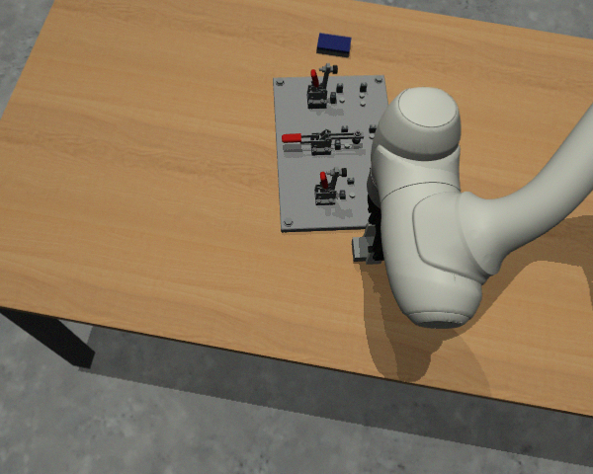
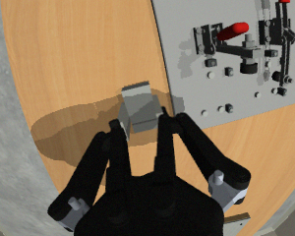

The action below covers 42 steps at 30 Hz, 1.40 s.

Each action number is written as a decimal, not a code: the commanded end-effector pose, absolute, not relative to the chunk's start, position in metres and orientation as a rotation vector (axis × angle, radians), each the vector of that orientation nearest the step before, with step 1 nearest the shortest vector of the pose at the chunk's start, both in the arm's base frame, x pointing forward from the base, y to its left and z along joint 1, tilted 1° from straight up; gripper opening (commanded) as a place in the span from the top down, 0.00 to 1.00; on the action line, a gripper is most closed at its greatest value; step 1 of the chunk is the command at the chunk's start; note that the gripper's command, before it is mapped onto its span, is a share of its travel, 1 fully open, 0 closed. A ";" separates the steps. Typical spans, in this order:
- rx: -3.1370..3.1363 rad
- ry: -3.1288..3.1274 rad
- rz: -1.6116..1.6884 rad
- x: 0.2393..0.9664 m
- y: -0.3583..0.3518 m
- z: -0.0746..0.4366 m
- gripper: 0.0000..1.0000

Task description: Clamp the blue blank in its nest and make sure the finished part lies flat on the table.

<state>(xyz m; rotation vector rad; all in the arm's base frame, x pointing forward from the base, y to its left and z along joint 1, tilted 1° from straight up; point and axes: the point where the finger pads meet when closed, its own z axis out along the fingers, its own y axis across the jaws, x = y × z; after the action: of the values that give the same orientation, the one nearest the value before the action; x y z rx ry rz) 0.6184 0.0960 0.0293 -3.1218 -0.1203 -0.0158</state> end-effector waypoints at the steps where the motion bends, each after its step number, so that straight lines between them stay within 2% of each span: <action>1: -3.118 -0.116 -0.008 0.616 0.100 0.025 1.00; 42: -3.118 -0.116 -0.008 0.612 0.101 0.021 1.00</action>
<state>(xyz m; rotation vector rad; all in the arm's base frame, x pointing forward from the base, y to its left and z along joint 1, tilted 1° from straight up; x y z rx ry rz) 0.6146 0.0964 0.0247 -3.1219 -0.1221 -0.0160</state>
